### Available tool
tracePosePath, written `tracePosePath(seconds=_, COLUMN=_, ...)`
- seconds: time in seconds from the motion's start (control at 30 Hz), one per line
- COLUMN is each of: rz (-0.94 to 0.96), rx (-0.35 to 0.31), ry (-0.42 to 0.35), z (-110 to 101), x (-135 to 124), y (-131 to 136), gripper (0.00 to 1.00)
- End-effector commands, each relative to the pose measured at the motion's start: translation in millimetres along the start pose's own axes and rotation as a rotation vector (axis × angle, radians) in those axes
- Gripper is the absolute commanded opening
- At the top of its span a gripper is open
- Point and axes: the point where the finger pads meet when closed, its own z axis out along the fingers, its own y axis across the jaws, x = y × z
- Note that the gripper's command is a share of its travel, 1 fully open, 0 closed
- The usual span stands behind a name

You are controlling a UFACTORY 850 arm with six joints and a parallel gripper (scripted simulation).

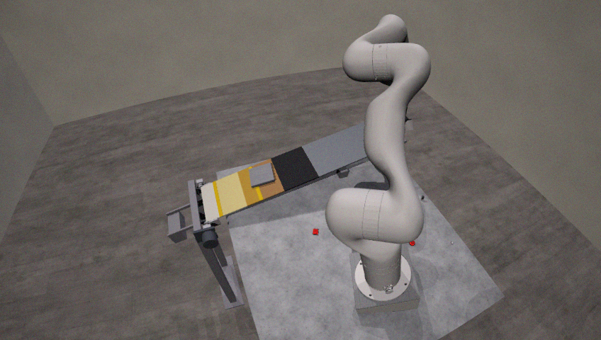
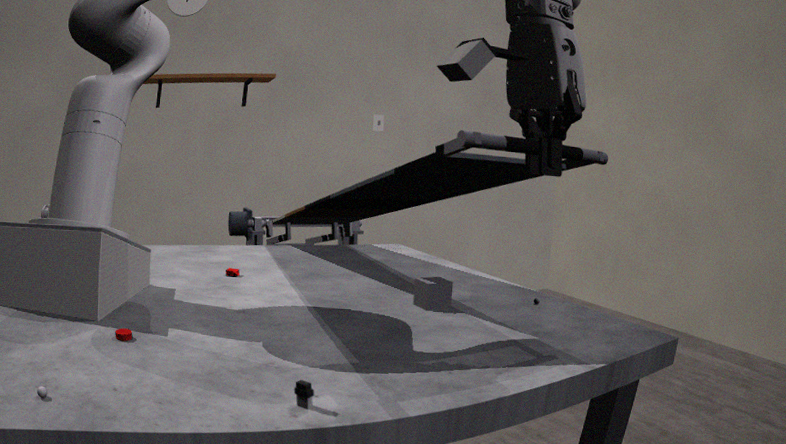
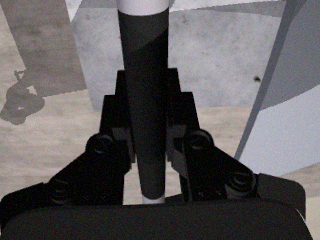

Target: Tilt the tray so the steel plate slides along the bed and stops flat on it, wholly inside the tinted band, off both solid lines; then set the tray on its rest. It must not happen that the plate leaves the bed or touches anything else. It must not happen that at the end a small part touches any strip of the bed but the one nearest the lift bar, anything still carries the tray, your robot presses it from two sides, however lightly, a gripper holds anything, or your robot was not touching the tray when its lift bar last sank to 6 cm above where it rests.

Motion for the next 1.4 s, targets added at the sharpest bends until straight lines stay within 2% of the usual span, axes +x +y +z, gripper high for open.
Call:
tracePosePath(seconds=0.0, rz=0.000, rx=0.000, ry=-0.001, z=3, x=-1, y=-1, gripper=0.00)
tracePosePath(seconds=0.43, rz=0.000, rx=0.000, ry=-0.001, z=2, x=-1, y=-1, gripper=0.00)
tracePosePath(seconds=0.5, rz=0.000, rx=0.000, ry=-0.001, z=-20, x=-1, y=4, gripper=0.00)
tracePosePath(seconds=0.6, rz=0.000, rx=0.000, ry=-0.001, z=-70, x=-1, y=17, gripper=0.00)
tracePosePath(seconds=0.63, rz=0.000, rx=0.000, ry=-0.001, z=-74, x=-1, y=19, gripper=0.00)
tracePosePath(seconds=0.67, rz=0.000, rx=0.000, ry=-0.001, z=-70, x=-1, y=17, gripper=0.00)
tracePosePath(seconds=0.77, rz=0.000, rx=0.000, ry=-0.001, z=-20, x=-1, y=4, gripper=0.00)
tracePosePath(seconds=0.83, rz=0.000, rx=0.000, ry=-0.001, z=-2, x=-1, y=0, gripper=0.00)
tracePosePath(seconds=1.37, rz=0.000, rx=0.000, ry=-0.001, z=9, x=-1, y=-3, gripper=0.00)
